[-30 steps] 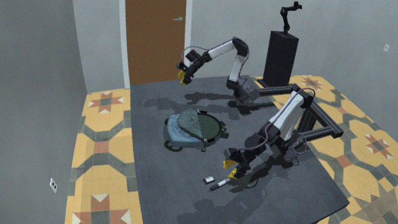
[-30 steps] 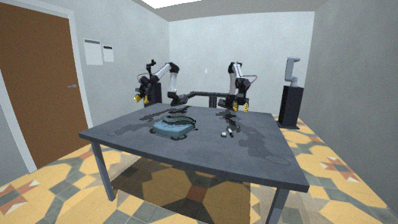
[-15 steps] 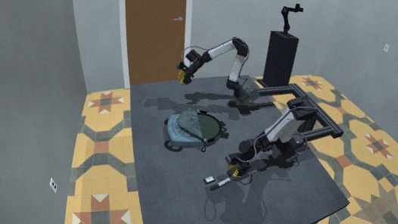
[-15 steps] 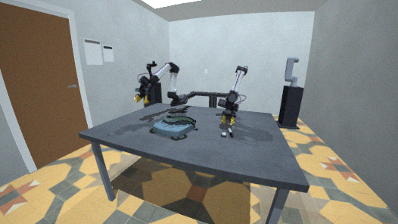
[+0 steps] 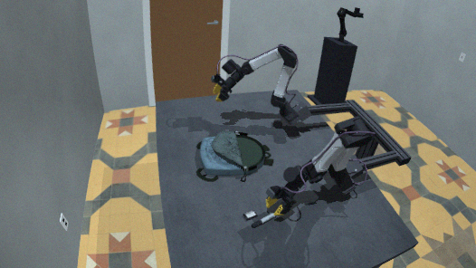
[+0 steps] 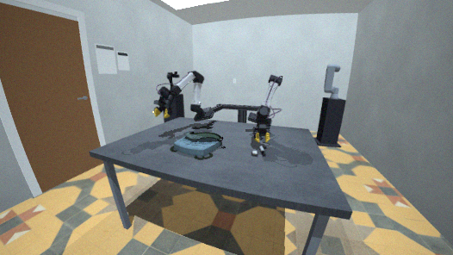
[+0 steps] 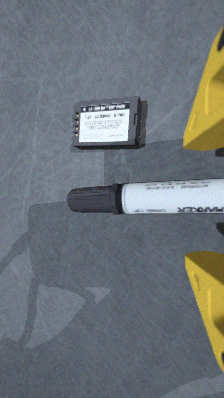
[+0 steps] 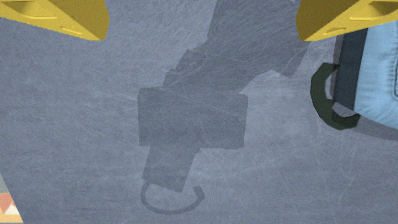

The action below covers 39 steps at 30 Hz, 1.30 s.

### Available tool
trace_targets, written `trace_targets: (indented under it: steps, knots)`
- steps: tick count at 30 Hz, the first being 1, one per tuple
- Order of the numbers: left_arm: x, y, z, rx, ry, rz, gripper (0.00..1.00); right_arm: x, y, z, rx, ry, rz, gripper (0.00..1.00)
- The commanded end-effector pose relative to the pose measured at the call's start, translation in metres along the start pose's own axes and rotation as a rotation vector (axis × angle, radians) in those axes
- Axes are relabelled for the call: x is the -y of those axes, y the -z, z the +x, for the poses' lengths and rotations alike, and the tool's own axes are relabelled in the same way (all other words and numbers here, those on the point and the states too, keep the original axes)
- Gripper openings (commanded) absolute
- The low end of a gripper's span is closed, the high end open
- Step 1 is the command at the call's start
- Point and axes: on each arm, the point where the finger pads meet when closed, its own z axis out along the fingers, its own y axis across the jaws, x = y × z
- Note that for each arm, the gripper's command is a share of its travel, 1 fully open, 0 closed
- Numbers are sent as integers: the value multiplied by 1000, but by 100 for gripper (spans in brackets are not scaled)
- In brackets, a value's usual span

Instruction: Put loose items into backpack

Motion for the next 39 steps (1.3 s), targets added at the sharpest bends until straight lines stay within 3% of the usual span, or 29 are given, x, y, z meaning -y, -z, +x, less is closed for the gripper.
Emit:
trace_targets:
  steps: [1, 21, 39]
  knots:
    - [1, 0, -9, 43, 10, -8, 50, 0, 2, -5, 16, 5, 1, 90]
    - [1, -38, 31, 51, 11, -7, 50, 0, 2, -5, 16, 5, 1, 90]
    - [5, -33, 37, 43, 12, -9, 50, 0, 2, -5, 16, 5, 1, 90]
